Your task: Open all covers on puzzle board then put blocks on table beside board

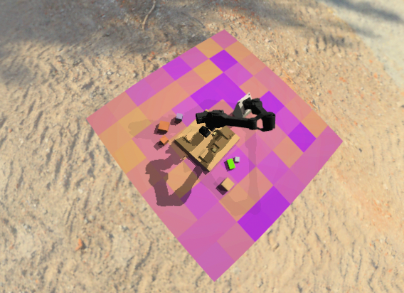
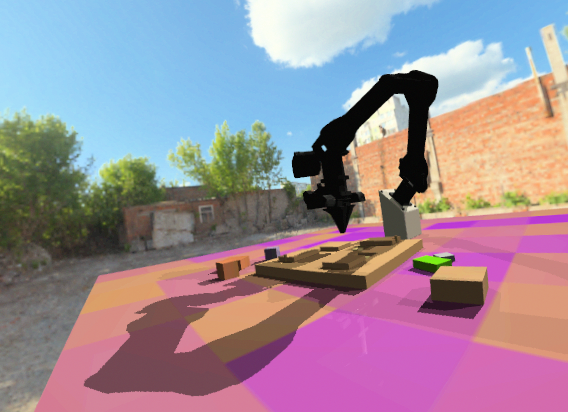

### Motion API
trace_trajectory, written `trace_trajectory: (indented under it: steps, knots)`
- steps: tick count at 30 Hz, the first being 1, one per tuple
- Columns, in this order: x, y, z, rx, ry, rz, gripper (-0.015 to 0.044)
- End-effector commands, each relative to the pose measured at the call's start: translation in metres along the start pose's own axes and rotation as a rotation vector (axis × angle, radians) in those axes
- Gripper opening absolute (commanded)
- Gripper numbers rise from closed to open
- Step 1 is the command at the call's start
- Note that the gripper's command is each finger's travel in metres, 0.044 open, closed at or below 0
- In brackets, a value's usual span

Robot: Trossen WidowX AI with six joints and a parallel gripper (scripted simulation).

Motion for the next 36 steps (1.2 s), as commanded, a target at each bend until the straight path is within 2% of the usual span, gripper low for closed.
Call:
trace_trajectory:
  steps: [1,7,24,36]
  knots:
    - [-0.007,0.000,0.001,-0.004,-0.006,0.000,0.0000]
    - [-0.008,-0.004,-0.001,0.000,0.000,0.000,0.0000]
    - [-0.020,-0.094,-0.035,0.000,-0.003,-0.004,0.0000]
    - [-0.020,-0.097,-0.037,0.000,-0.003,-0.004,0.0000]
Point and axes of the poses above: the point midway between the two fingers, 35 mm back from their tips, its own x axis out along the fingers, its own y axis across the jaws, z = x × y, the point moved 2 cm from there along -x, back along the fingers, and after that the axes turned 2 degrees about x, right-handed, at the moved point
